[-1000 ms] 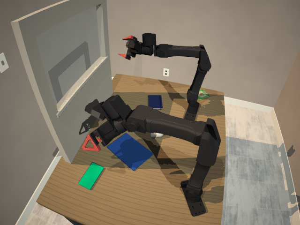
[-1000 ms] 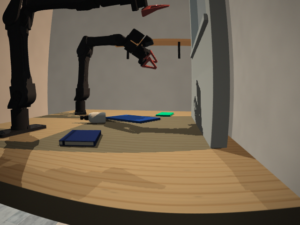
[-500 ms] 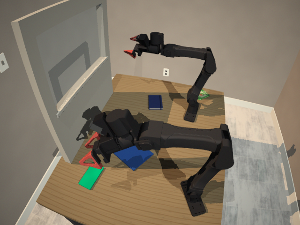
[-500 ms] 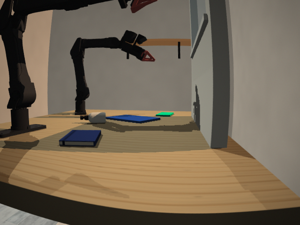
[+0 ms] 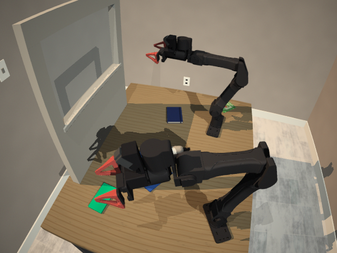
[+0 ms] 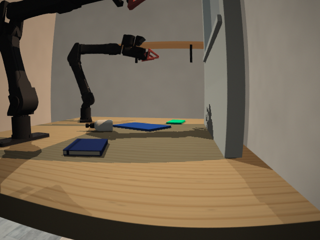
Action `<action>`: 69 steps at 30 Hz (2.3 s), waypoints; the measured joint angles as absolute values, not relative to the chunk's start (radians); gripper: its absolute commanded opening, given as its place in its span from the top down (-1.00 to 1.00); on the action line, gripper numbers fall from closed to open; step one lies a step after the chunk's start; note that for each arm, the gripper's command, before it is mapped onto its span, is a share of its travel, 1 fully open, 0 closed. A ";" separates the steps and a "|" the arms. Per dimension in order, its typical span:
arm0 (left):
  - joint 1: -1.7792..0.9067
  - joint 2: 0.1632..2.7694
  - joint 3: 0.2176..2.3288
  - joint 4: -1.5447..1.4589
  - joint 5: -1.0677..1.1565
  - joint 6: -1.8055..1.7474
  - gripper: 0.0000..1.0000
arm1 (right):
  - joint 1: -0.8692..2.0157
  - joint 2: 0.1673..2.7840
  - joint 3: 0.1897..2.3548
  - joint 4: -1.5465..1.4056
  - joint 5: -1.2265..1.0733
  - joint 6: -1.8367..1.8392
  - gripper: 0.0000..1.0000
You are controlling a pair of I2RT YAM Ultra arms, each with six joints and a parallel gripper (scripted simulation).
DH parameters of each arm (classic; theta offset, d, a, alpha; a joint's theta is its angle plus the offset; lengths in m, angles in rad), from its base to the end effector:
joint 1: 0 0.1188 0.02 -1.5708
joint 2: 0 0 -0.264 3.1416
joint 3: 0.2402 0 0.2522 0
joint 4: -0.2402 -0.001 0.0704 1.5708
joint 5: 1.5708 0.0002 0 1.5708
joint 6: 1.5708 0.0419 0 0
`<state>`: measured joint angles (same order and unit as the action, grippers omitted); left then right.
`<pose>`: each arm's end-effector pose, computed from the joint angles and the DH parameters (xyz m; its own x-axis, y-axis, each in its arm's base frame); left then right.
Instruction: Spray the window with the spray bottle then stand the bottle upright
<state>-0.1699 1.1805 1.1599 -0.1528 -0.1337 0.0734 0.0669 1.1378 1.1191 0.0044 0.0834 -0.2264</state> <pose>0.2731 -0.0402 0.3984 -0.1668 0.1024 -0.9807 0.0505 0.9942 0.0952 0.2670 0.0154 0.4120 -0.0176 -0.2254 -0.9741 0.0129 0.9741 -0.2256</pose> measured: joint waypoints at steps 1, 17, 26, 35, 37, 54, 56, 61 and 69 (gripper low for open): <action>-0.151 1.163 1.148 -0.136 -0.119 0.065 -1.00 | 0.060 1.127 1.111 0.004 0.075 -0.200 -1.00; 0.003 1.045 1.044 0.004 0.003 -0.002 -0.17 | -0.005 1.042 1.048 -0.001 -0.008 0.008 -1.00; 0.002 1.044 1.045 0.006 0.002 -0.002 -0.17 | -0.003 1.042 1.048 -0.001 -0.005 0.002 -1.00; -0.006 1.052 1.050 -0.002 -0.001 0.005 -0.17 | -0.002 1.046 1.045 -0.001 -0.001 0.000 -1.00; -0.019 1.065 1.056 -0.009 -0.002 0.018 -0.17 | -0.002 1.045 1.045 0.000 -0.001 0.000 -1.00; -0.249 1.258 1.208 -0.212 -0.073 0.251 -0.17 | -0.002 1.046 1.045 -0.001 -0.001 0.000 -1.00; -0.266 1.274 1.217 -0.236 -0.079 0.272 -0.17 | -0.002 1.046 1.045 -0.001 -0.001 0.000 -1.00; -0.328 1.325 1.271 -0.298 -0.106 0.334 -0.17 | -0.002 1.046 1.045 -0.001 -0.001 0.000 -1.00; -0.456 1.434 1.356 -0.406 -0.141 0.453 -0.17 | -0.002 1.046 1.045 -0.001 -0.001 0.000 -1.00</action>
